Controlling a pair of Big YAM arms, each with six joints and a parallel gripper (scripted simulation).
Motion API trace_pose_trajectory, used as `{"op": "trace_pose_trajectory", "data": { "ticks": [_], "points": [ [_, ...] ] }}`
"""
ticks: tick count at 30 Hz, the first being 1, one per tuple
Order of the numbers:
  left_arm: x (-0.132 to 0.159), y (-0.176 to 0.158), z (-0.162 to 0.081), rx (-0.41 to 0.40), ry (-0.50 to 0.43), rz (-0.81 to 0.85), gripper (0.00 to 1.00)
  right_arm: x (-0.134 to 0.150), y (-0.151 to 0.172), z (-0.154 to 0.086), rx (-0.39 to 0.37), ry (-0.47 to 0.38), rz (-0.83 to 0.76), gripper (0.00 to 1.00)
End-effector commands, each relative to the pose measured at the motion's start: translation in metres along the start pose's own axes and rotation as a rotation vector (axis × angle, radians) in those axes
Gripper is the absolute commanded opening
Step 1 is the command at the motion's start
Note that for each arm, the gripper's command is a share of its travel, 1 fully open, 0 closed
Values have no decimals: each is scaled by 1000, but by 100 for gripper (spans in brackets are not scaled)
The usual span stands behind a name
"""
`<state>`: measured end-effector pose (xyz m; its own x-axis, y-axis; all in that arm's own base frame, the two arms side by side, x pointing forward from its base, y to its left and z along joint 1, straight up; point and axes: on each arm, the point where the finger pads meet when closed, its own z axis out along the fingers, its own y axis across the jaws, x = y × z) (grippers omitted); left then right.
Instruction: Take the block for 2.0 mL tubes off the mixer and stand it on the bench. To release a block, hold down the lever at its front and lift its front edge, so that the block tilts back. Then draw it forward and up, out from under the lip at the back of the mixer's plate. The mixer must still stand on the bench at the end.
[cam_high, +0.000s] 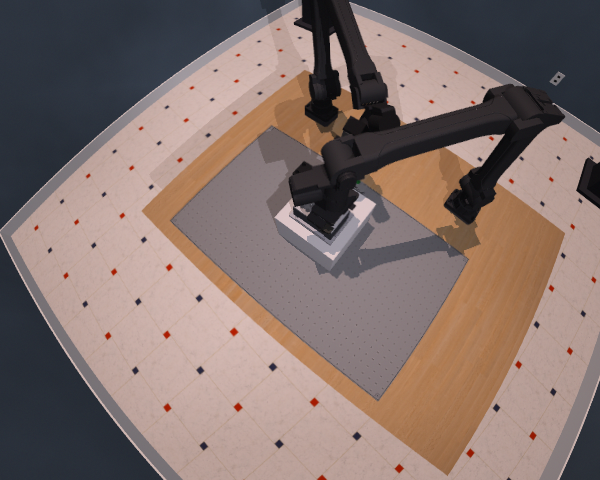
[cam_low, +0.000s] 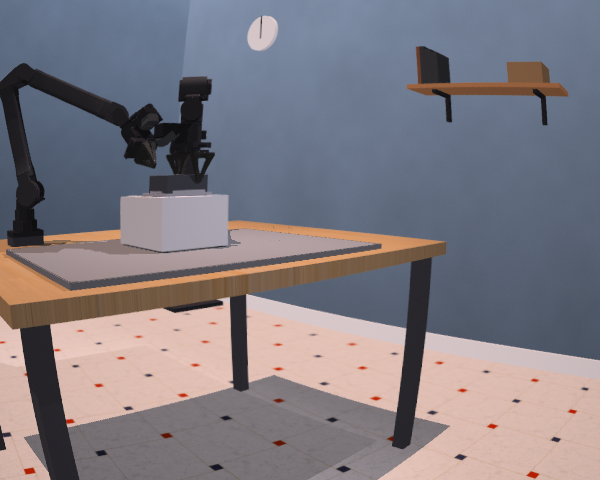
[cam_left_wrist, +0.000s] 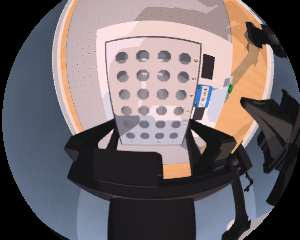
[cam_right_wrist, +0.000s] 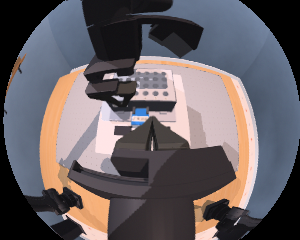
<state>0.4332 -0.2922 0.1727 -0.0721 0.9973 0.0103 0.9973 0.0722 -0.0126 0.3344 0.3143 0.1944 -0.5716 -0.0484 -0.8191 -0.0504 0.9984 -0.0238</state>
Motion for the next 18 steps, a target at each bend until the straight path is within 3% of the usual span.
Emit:
{"op": "trace_pose_trajectory", "data": {
  "ticks": [1, 10, 18],
  "points": [
    [5, 6, -16, -26, -23, -13, 0, -39, 24, -5, -47, -53, 37, 0],
    [5, 6, -16, -26, -23, -13, 0, -24, 19, 15, -12, -30, 25, 0],
    [5, 6, -16, -26, -23, -13, 0, 0, 19, 16, -31, -26, 46, 0]
  ]
}}
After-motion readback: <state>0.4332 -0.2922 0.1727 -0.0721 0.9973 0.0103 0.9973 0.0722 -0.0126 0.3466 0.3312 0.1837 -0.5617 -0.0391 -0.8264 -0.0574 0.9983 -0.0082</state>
